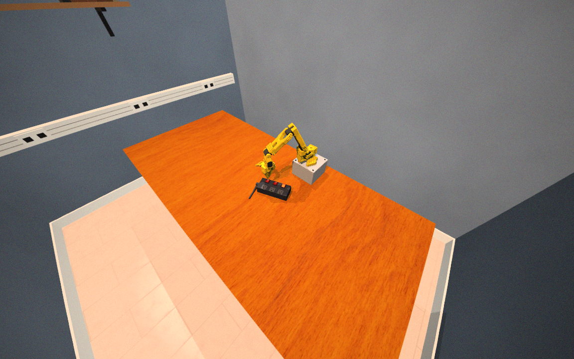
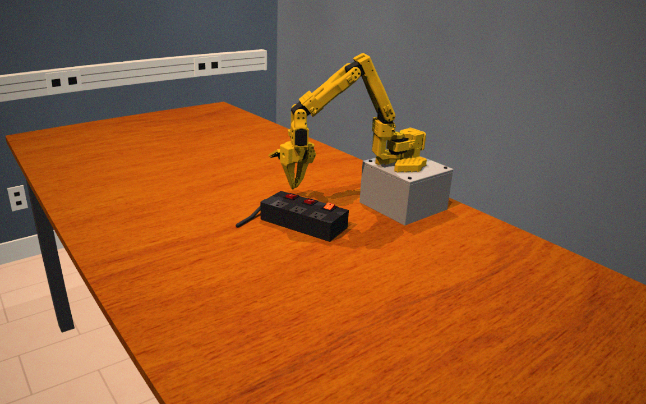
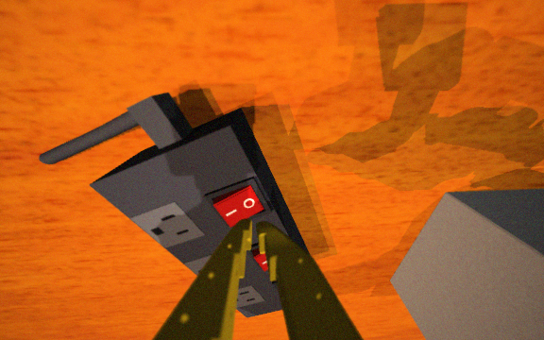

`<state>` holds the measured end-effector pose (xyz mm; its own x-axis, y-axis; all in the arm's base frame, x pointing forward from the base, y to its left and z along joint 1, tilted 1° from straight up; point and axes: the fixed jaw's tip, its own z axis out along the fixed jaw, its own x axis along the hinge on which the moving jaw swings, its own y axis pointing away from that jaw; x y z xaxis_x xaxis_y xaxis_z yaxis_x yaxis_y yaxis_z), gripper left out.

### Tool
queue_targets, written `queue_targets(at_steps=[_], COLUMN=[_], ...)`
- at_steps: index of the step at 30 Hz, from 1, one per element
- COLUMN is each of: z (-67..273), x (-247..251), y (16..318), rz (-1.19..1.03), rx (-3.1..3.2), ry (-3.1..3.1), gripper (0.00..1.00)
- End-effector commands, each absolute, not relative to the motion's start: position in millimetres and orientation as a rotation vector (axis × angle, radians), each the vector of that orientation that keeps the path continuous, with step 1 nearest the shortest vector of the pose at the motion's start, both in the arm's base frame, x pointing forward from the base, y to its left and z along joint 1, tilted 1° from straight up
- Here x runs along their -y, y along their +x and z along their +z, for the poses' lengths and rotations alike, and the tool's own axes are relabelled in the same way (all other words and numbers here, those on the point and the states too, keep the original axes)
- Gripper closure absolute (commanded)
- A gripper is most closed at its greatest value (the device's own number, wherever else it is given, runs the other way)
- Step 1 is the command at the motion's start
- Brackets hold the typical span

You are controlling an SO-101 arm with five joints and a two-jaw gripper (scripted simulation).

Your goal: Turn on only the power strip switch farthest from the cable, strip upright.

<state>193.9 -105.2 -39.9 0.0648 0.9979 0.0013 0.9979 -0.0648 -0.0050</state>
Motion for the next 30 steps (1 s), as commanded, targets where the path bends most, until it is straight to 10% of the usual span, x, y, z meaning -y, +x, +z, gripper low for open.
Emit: queue_targets(at_steps=[1, 30], z=[-39, -34], x=[102, 80], y=[196, 201], rz=[0.003, 0.001], rx=[2.195, 2.707], ry=[-2.239, -1.583], gripper=[1.00, 1.00])
